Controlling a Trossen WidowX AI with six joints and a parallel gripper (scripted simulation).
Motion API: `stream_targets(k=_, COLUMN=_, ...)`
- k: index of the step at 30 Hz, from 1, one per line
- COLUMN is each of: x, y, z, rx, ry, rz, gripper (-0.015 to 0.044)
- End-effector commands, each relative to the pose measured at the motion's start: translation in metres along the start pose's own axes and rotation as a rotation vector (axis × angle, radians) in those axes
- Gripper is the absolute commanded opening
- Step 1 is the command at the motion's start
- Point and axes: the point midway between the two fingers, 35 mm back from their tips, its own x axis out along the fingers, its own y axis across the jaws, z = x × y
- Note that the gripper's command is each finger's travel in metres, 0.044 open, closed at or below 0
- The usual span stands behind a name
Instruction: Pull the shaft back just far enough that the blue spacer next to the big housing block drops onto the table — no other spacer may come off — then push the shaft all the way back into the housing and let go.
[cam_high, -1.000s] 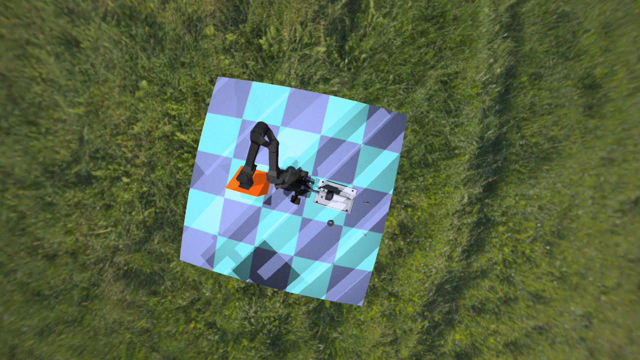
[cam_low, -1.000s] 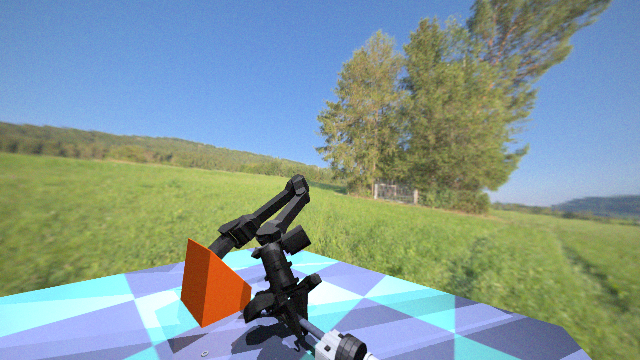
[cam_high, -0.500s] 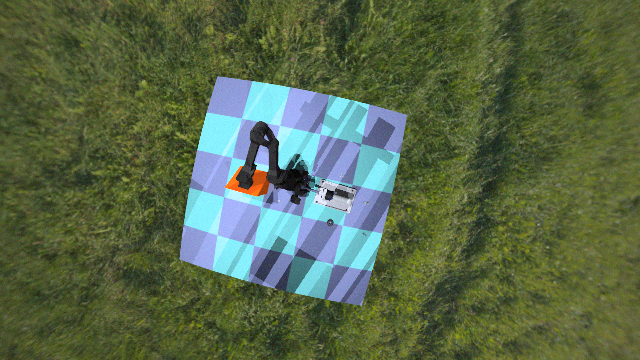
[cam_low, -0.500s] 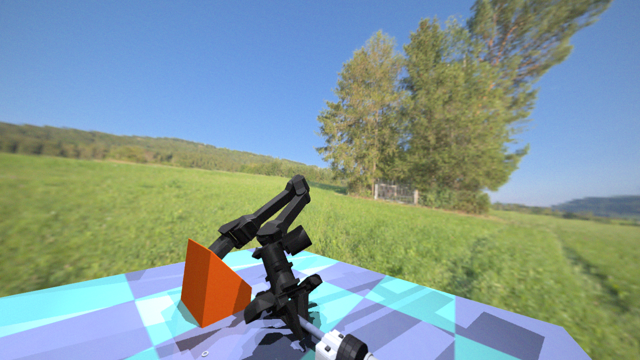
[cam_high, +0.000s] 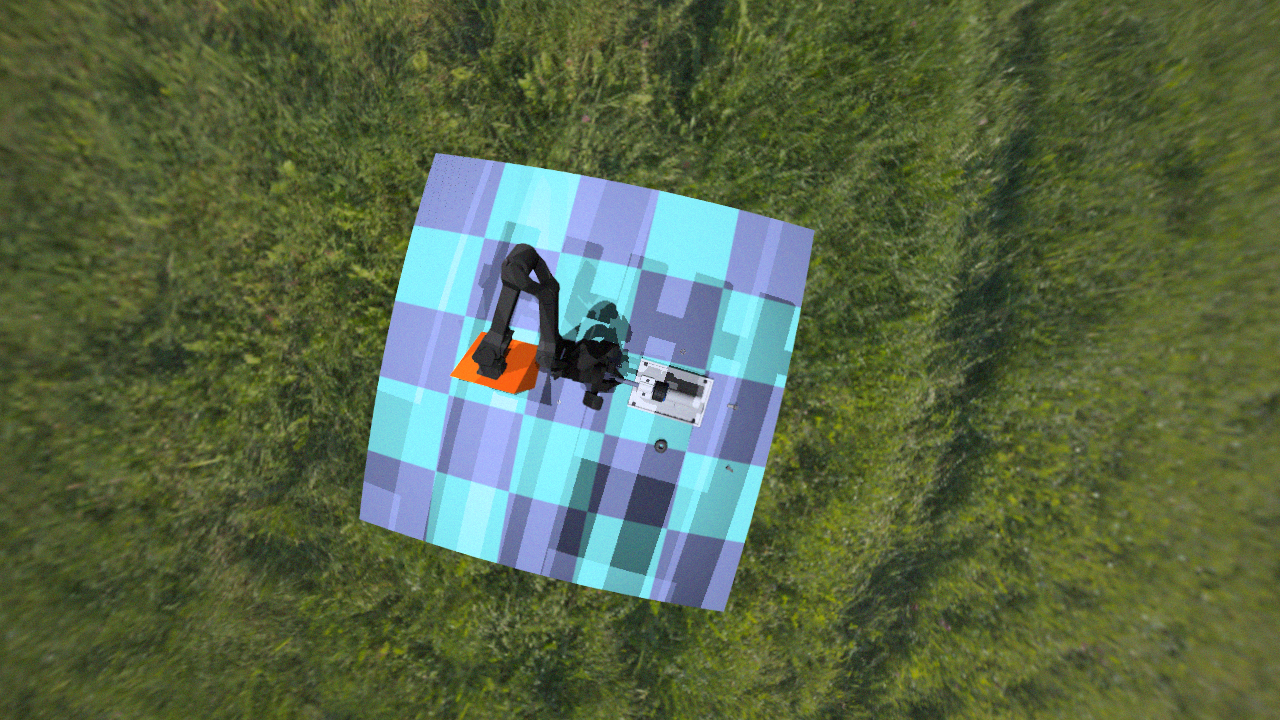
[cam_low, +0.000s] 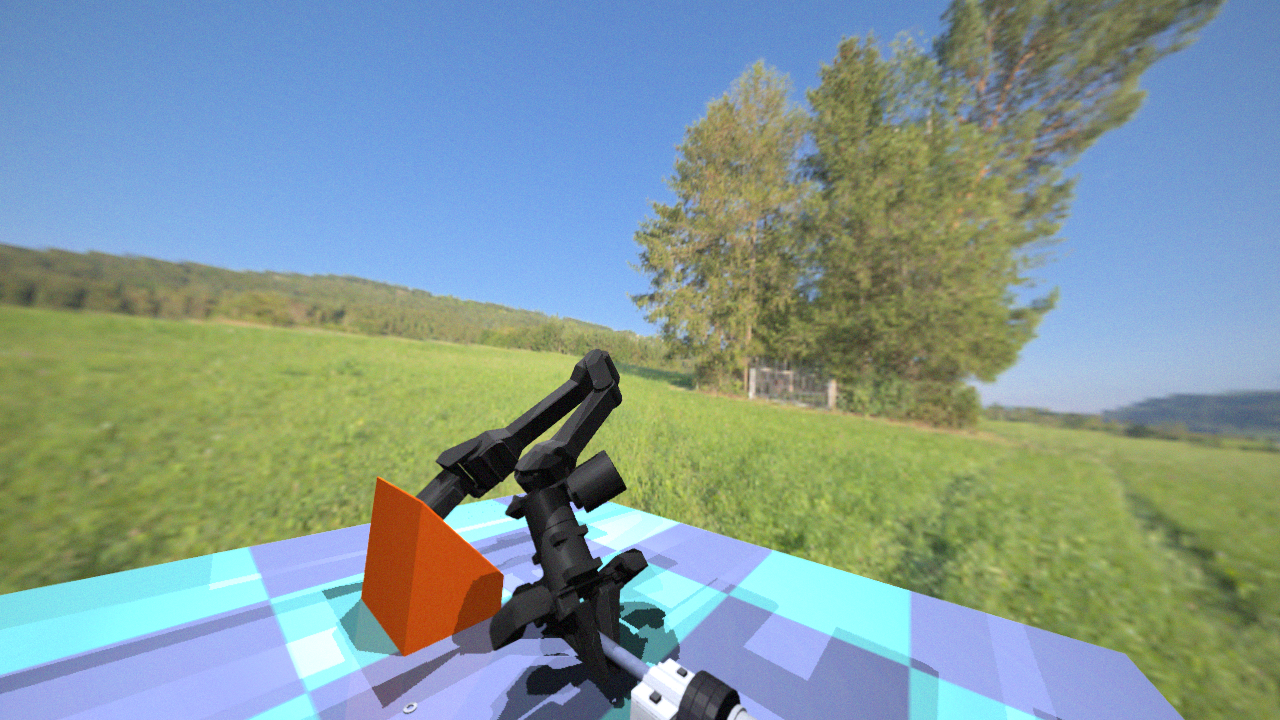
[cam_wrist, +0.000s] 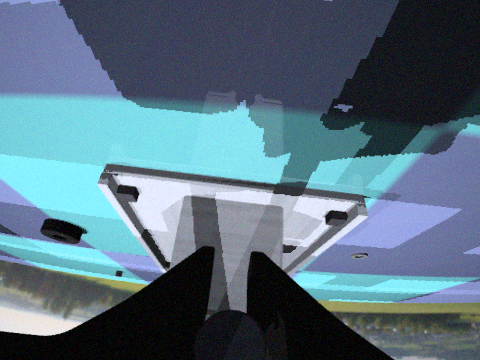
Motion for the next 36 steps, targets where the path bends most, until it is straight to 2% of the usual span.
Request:
stream_targets(k=1, x=0.0018, y=-0.0007, z=-0.0037, rx=0.001, ry=0.006, rz=-0.001, gripper=0.0)
stream_targets(k=36, x=0.0092, y=-0.0009, z=-0.0113, rx=0.001, ry=0.007, rz=-0.001, gripper=0.0)
